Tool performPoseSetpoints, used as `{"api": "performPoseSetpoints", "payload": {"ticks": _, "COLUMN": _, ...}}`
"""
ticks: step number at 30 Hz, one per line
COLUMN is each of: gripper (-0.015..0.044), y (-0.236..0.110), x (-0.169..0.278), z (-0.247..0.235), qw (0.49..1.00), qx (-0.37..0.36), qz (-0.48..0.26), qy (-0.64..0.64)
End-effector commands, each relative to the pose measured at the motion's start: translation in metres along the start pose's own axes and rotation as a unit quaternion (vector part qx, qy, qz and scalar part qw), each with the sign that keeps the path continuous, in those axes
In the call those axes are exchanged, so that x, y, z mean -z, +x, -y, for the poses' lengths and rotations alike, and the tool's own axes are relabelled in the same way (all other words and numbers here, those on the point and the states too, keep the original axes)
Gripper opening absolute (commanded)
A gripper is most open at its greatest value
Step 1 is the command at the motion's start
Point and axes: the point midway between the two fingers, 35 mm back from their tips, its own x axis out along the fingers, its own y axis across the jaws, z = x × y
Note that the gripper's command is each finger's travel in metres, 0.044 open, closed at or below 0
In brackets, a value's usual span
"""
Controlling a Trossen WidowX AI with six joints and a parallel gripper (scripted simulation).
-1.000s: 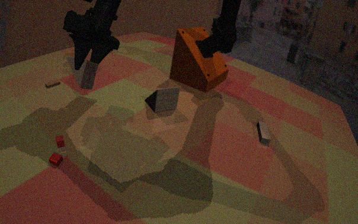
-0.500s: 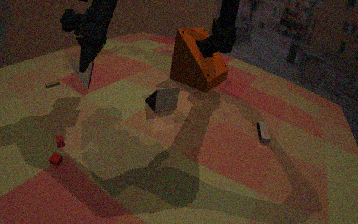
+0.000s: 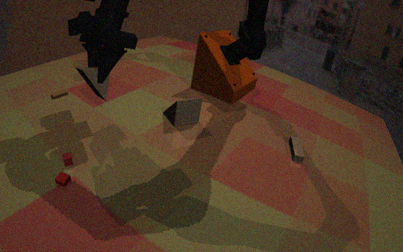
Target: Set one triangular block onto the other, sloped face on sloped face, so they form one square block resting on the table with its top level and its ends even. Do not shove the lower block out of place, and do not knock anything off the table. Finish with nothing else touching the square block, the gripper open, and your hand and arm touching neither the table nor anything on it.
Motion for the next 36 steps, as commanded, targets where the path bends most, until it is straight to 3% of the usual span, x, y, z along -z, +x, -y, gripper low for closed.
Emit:
{"api": "performPoseSetpoints", "payload": {"ticks": 1, "gripper": 0.0, "y": 0.0, "x": -0.002, "z": 0.0, "qw": 0.998, "qx": 0.006, "qz": -0.009, "qy": -0.06}}
{"api": "performPoseSetpoints", "payload": {"ticks": 18, "gripper": 0.0, "y": -0.003, "x": 0.0, "z": -0.005, "qw": 0.946, "qx": 0.007, "qz": -0.058, "qy": -0.32}}
{"api": "performPoseSetpoints", "payload": {"ticks": 36, "gripper": 0.0, "y": -0.009, "x": 0.004, "z": -0.013, "qw": 0.815, "qx": -0.025, "qz": -0.107, "qy": -0.569}}
